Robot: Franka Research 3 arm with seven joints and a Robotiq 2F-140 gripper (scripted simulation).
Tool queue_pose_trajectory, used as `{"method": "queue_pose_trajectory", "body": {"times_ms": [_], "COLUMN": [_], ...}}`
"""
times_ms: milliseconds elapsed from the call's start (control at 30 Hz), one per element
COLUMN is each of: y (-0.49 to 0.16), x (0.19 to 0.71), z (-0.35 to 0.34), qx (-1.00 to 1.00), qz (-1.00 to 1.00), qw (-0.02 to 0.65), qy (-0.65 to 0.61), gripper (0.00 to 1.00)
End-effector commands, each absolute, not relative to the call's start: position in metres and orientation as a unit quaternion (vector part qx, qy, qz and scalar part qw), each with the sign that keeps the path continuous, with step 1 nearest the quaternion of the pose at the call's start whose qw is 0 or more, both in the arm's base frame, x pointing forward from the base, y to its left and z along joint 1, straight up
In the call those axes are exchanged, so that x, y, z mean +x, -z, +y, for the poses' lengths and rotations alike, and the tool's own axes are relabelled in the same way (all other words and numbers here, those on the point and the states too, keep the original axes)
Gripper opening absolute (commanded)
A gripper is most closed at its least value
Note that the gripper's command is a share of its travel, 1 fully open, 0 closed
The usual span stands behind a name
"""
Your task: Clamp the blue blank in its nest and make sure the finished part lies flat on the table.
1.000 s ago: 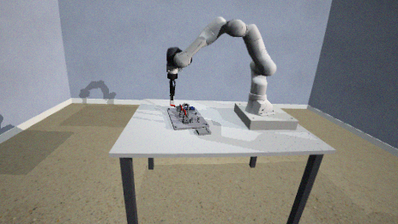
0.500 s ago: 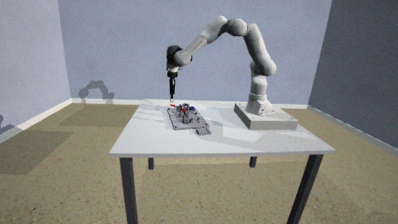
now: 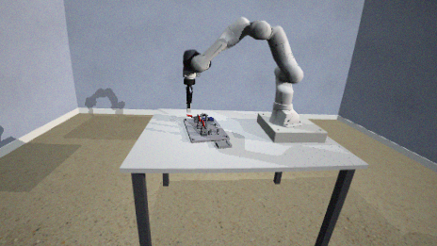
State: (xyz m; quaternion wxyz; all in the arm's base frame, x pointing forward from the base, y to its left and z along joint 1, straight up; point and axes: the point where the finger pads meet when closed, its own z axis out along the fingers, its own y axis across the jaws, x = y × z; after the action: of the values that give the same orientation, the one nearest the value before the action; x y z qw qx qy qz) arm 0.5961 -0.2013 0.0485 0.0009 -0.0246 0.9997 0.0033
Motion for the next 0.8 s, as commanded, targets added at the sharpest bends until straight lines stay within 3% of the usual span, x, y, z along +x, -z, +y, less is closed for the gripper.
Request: {"method": "queue_pose_trajectory", "body": {"times_ms": [0,767], "y": [-0.0493,-0.0426], "x": [0.5960,0.5958], "z": [-0.2012,-0.2010], "qx": [-0.023,-0.023], "qz": [1.000,1.000], "qw": [0.000,0.000], "qy": [-0.002,-0.002], "gripper": [0.00,0.00]}}
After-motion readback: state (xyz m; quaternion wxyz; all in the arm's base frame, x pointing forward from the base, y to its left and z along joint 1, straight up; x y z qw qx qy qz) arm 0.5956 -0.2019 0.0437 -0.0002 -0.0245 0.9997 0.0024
